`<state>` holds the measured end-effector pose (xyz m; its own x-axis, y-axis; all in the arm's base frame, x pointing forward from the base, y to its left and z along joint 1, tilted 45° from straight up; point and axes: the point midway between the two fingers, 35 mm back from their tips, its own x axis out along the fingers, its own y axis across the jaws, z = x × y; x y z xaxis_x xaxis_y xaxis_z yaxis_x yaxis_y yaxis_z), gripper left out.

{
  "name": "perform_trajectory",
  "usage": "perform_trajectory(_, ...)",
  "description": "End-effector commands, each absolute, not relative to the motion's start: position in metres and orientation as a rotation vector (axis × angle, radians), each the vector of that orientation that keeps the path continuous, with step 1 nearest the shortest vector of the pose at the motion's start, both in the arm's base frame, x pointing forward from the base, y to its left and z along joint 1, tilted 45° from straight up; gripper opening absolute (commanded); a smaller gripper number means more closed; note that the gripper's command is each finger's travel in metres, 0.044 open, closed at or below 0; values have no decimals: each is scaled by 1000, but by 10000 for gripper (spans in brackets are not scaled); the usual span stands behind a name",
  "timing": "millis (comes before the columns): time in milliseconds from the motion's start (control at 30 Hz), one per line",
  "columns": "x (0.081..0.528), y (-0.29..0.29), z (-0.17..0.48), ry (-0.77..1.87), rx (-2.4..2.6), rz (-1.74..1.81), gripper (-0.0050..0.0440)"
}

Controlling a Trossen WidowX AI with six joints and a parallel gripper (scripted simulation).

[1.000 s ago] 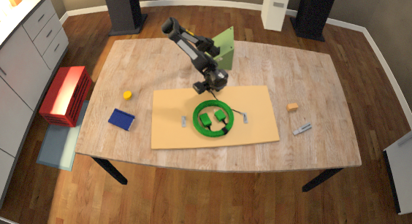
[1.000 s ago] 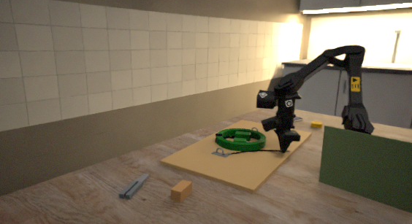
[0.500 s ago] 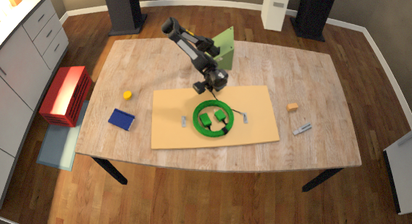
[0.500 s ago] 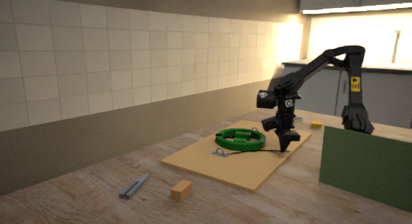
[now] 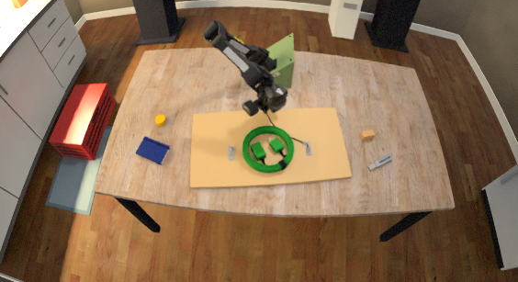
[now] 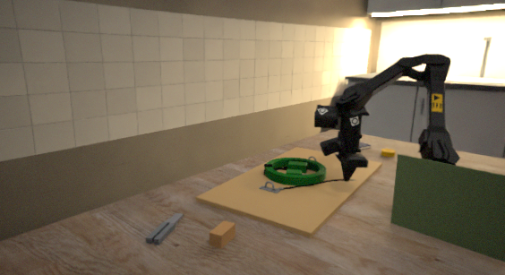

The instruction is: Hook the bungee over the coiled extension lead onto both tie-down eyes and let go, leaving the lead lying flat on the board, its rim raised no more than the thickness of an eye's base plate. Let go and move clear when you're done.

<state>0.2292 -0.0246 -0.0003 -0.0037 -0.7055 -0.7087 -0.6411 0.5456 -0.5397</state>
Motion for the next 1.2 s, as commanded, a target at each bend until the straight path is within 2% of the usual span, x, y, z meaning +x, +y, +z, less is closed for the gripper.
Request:
perform_trajectory(0, 235, -17, 8, 1670, -1123, -78, -27)
perform_trajectory(100, 235, -13, 12, 1670, -1123, -78, -50)
perform_trajectory(1167, 243, 1, 29, 1682, -1168, -23, -50)
